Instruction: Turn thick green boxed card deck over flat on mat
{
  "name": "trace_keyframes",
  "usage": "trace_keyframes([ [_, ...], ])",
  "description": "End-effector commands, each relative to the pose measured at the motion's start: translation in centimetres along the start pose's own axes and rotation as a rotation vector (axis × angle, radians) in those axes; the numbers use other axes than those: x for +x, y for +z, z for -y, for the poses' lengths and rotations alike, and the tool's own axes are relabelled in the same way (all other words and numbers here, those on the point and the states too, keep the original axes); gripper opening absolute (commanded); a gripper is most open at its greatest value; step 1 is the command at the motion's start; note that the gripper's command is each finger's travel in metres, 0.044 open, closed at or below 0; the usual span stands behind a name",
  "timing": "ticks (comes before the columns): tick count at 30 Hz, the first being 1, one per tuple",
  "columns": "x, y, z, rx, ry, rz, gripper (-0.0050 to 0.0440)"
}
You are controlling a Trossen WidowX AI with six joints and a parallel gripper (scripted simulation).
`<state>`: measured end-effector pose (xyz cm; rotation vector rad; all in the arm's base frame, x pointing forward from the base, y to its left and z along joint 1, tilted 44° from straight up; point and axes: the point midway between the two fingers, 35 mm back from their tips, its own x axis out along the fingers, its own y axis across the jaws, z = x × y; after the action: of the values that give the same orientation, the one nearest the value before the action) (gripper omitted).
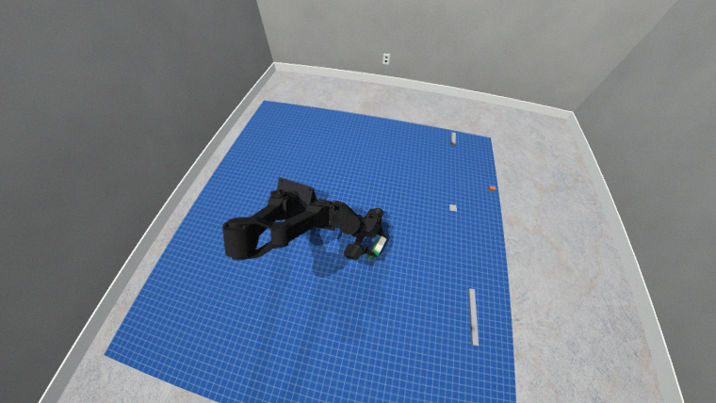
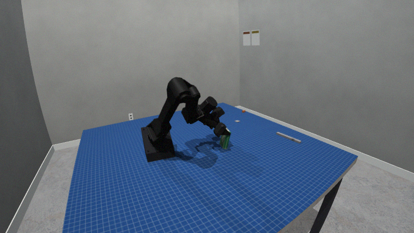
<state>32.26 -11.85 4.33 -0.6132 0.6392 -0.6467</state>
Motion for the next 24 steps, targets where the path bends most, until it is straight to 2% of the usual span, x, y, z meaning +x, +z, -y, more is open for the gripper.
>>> trace_keyframes([
  [1, -0.39, -0.06, 0.21, 0.006, -0.004, -0.013, 0.0332],
  [24, -0.22, -0.29, 0.17, 0.0, -0.005, -0.021, 0.0332],
])
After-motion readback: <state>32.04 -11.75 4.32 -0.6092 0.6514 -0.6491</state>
